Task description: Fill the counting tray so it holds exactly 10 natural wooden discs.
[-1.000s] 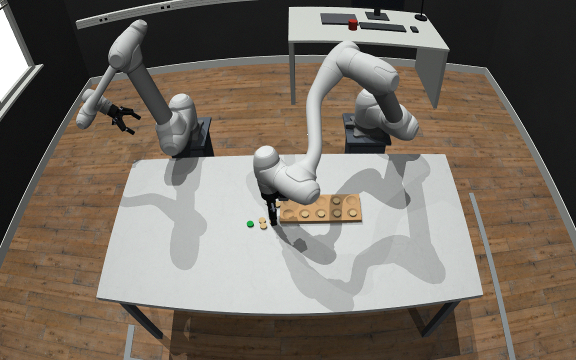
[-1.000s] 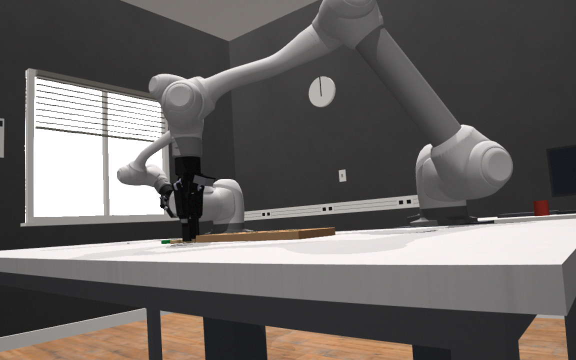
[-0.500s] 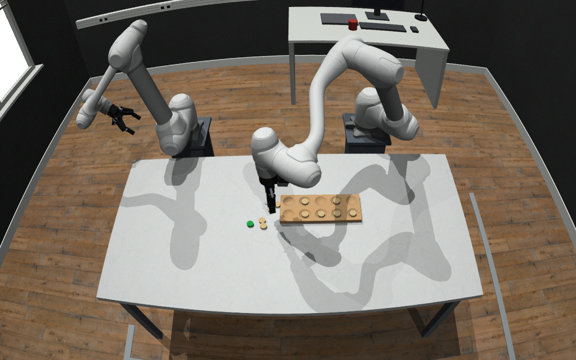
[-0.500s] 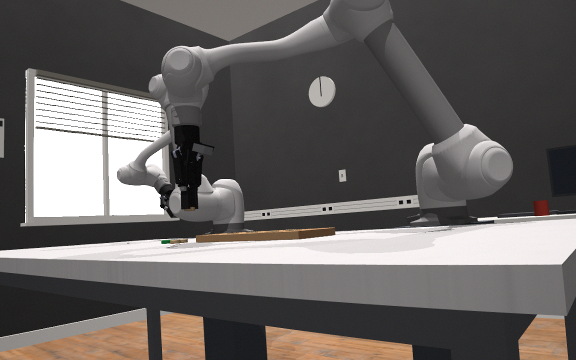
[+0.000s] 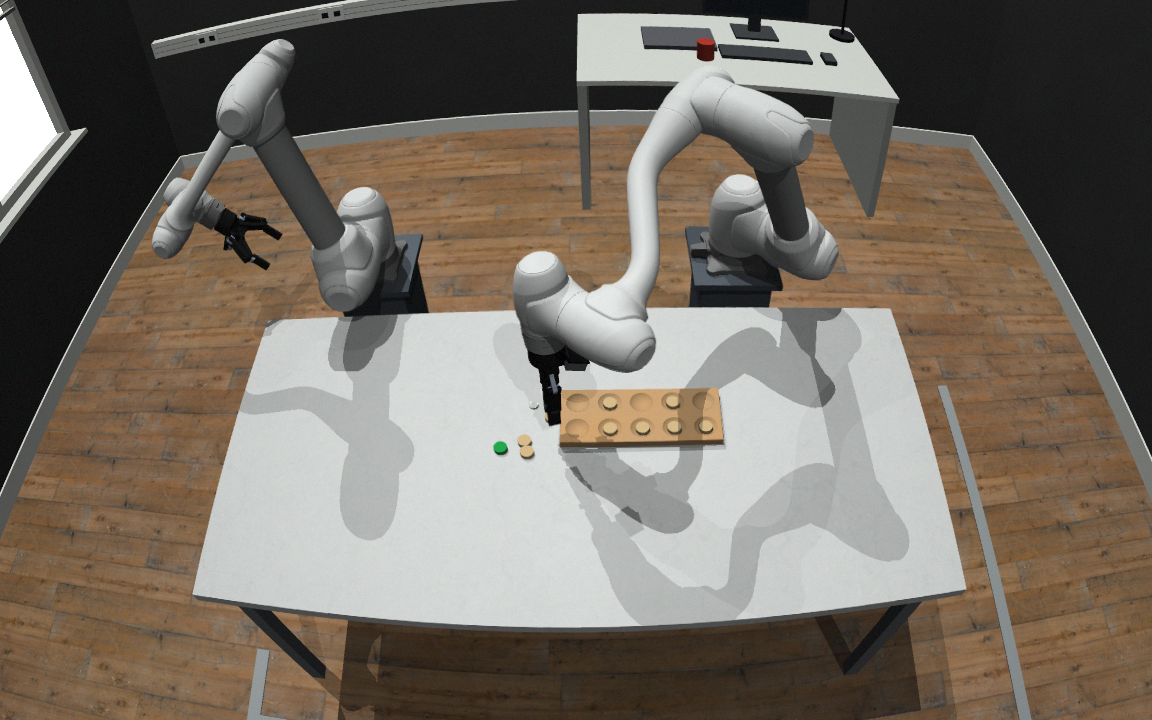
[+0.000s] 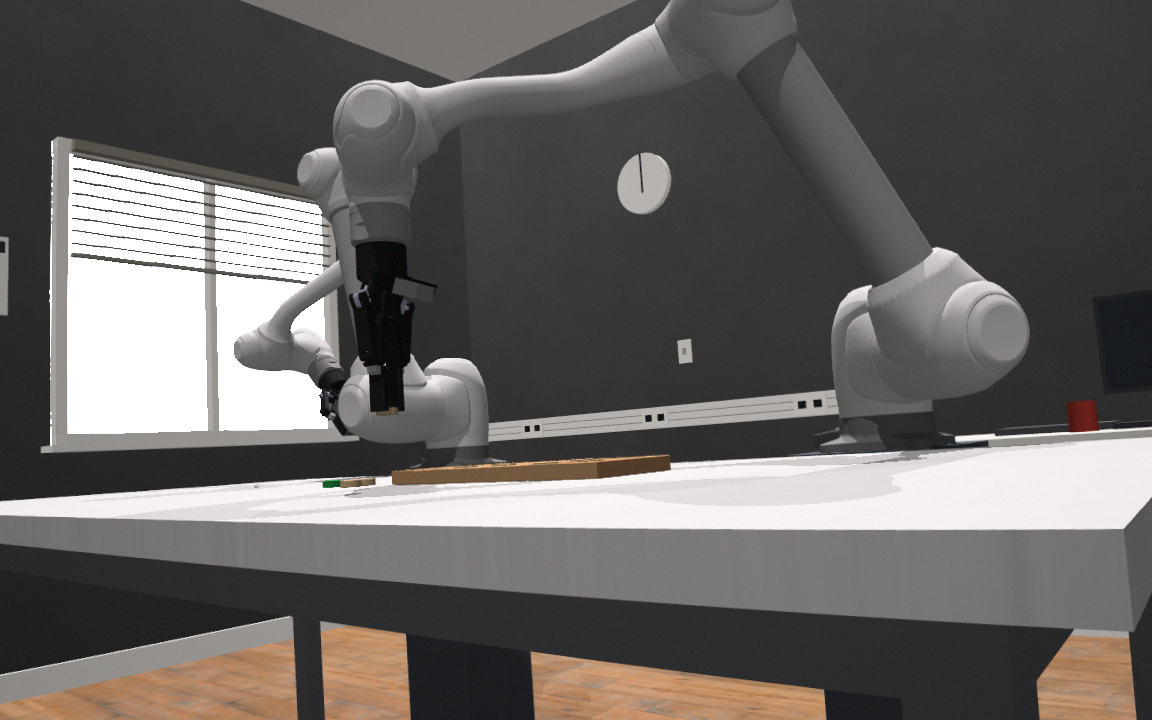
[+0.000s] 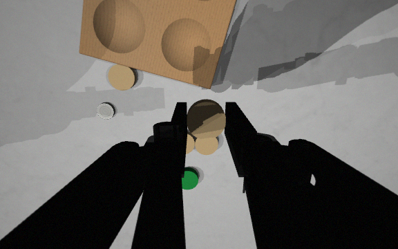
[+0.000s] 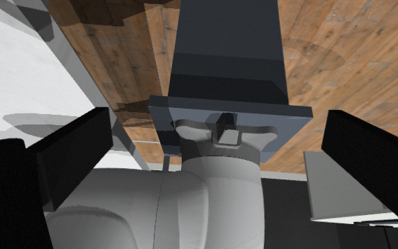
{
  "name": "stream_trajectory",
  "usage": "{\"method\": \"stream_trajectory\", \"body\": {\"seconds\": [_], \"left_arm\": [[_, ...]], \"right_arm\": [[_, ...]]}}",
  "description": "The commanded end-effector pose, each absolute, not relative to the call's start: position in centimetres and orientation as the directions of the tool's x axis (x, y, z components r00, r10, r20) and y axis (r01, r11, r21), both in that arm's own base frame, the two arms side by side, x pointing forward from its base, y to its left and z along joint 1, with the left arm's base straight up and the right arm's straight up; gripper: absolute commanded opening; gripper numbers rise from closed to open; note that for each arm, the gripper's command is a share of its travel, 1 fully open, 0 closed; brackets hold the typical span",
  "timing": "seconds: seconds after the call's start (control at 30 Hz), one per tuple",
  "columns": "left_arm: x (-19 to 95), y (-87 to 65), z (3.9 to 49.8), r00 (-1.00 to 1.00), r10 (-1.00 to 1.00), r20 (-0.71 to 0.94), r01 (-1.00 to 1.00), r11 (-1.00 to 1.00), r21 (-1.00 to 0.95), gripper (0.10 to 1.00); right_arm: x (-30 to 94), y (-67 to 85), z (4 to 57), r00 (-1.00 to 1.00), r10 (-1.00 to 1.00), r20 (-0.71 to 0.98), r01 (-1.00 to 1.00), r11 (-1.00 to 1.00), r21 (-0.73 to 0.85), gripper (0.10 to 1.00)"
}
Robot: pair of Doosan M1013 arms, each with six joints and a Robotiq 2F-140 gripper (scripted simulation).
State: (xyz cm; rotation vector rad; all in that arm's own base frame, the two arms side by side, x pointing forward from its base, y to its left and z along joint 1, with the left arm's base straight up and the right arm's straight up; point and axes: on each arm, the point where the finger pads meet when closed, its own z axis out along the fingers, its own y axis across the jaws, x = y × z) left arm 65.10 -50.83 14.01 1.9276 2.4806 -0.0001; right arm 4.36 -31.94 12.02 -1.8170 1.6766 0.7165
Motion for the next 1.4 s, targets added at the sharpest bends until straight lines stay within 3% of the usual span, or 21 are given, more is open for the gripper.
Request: {"method": "stream_trajectory", "body": {"seconds": [0.0, 0.9, 1.37], "left_arm": [[65.2, -49.0, 14.3, -0.247, 0.969, -0.004, 0.969, 0.247, 0.003, 0.099], [59.1, -22.5, 16.0, -0.247, 0.969, -0.003, 0.969, 0.247, 0.003, 0.099], [55.4, -16.0, 15.7, -0.247, 0.969, -0.003, 0.969, 0.247, 0.004, 0.099]], "right_arm": [[4.1, -32.0, 12.1, 0.068, -0.705, -0.706, -0.998, -0.059, -0.038, 1.0], [4.1, -32.0, 12.1, 0.068, -0.705, -0.706, -0.998, -0.059, -0.038, 1.0], [4.1, -32.0, 12.1, 0.068, -0.705, -0.706, -0.998, -0.059, -0.038, 1.0]]}}
